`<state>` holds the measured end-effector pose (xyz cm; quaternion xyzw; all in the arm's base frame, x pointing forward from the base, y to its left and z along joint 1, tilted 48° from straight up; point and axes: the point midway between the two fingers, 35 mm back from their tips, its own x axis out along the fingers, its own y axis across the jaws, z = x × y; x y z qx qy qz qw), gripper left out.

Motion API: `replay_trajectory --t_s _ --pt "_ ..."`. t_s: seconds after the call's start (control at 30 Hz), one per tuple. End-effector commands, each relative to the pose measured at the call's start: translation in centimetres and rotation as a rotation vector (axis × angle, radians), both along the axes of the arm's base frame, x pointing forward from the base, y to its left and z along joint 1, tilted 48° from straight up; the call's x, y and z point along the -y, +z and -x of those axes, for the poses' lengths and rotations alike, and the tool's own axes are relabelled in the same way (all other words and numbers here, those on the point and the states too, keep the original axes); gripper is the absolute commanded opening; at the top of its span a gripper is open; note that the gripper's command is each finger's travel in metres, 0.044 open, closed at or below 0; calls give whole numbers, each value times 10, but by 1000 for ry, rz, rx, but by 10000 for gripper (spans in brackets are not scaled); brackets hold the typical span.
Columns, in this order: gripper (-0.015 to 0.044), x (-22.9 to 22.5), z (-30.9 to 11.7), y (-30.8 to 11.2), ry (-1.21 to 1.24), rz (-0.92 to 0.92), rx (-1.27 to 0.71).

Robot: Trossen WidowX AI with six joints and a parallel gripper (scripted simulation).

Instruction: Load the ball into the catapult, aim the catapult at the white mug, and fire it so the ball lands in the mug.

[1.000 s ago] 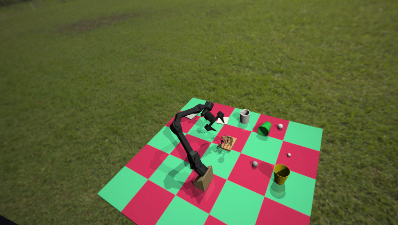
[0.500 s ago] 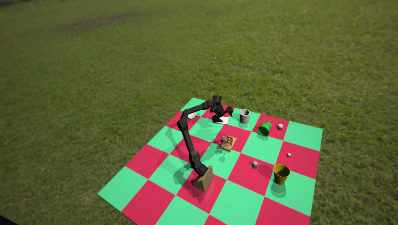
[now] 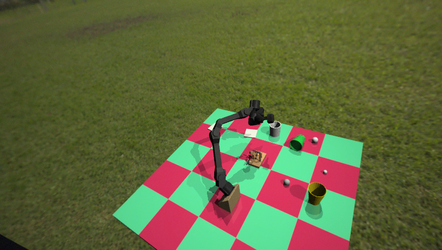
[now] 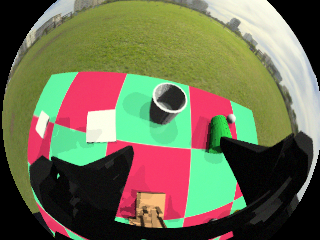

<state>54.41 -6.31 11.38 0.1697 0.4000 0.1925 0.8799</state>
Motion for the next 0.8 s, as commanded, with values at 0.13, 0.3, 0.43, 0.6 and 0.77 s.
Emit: replay_trajectory --t_s 0.13,0.3,0.43,0.6,0.77 --pt "440 42 -23 -3 -138 -203 10" --pt "440 46 -26 0 -153 -242 18" --pt "440 46 -26 0 -153 -242 18" --pt "440 46 -26 0 -153 -242 18" --pt "440 46 -26 0 -153 -242 18"
